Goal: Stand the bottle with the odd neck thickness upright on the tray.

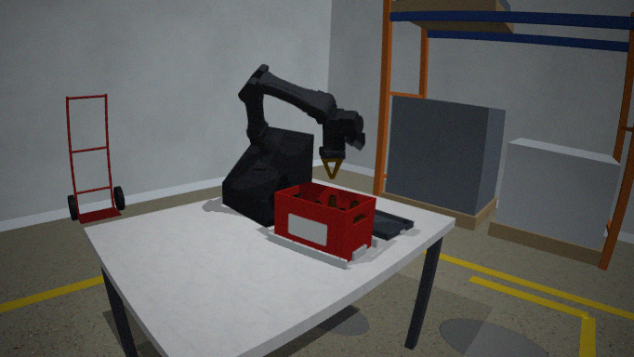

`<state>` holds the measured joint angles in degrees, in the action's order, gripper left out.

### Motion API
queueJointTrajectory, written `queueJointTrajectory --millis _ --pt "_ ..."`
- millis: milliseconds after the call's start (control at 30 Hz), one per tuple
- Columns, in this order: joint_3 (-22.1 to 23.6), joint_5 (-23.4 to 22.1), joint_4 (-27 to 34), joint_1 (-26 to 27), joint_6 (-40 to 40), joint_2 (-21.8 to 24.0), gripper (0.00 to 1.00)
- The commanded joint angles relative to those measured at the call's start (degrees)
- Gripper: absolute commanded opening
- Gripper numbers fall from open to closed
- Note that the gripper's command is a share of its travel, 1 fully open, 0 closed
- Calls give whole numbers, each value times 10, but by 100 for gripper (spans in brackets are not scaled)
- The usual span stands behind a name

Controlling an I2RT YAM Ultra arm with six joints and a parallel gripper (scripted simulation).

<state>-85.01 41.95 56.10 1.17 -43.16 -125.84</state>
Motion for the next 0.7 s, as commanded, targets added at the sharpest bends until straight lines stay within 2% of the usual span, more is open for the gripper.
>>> queueJointTrajectory --millis 0,567,600,667 --pt "-21 -11 -8 -15 13 -7 0" --pt "-22 -11 -7 -15 14 -8 0" --pt "-15 -10 7 -15 9 12 61" --pt "-15 -10 7 -15 9 12 61"
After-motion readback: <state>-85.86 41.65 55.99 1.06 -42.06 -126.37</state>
